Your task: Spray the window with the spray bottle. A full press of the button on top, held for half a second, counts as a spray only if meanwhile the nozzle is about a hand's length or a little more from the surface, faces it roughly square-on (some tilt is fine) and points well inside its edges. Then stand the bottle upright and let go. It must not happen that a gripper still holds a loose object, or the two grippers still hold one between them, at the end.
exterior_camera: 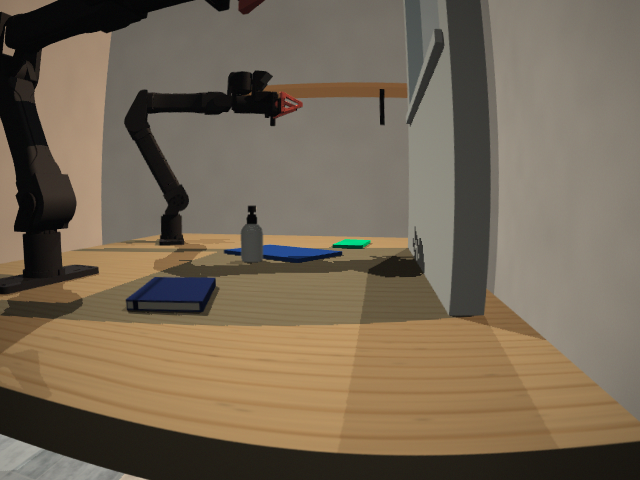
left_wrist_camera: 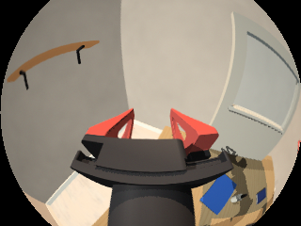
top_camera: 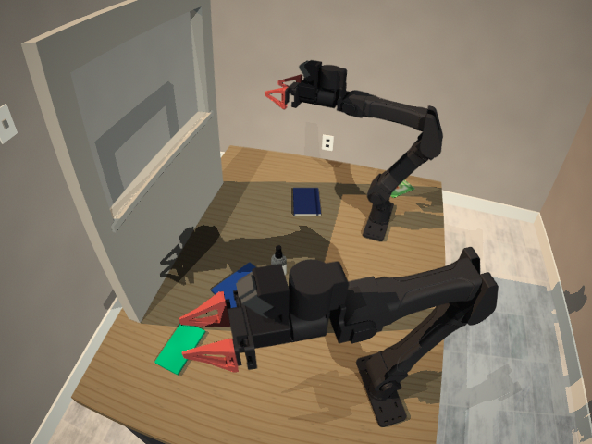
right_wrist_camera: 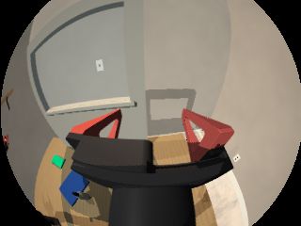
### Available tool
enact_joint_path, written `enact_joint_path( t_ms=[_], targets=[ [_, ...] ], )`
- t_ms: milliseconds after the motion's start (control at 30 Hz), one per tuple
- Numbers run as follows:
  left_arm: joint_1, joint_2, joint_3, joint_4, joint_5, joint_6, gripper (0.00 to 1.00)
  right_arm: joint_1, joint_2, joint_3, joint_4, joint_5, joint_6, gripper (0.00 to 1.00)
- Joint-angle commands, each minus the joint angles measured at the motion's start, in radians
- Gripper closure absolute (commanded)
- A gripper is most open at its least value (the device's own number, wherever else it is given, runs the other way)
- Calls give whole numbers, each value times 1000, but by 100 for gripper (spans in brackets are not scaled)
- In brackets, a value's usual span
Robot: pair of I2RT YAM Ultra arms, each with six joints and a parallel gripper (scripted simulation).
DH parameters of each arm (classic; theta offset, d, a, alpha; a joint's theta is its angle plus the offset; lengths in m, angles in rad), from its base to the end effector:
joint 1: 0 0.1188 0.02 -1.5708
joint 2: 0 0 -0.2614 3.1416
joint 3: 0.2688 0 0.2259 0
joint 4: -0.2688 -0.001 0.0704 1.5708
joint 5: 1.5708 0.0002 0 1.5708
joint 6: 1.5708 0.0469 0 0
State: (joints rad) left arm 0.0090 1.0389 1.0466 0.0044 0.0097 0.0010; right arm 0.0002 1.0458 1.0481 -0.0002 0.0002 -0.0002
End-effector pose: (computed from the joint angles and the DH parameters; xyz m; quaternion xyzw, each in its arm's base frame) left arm 0.2220 0.0025 0.4070 0.0006 0.7028 0.0001 0.7114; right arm 0.2239 0.0010 0.4055 -0.0001 0.7064 -0.0001 0.7079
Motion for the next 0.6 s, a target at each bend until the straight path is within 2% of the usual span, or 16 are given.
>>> enact_joint_path(
  t_ms=[0, 433, 467, 533, 567],
  targets=[
    [-7, -1, 27, 20, 9, -8, 41, -4, -2, 8, 2, 3, -3, 0],
    [-17, 6, 15, -4, -14, -2, 41, 0, 18, -9, 1, 0, -4, 0],
    [-30, 29, -24, -26, -19, -13, 41, 0, 18, -9, 1, 0, -4, 0],
    [-30, 29, -24, -26, -19, -13, 41, 0, 18, -9, 1, 0, -4, 0],
    [-37, 29, 17, -24, -28, -21, 41, 0, 18, -9, 1, 0, -4, 0]
  ],
)
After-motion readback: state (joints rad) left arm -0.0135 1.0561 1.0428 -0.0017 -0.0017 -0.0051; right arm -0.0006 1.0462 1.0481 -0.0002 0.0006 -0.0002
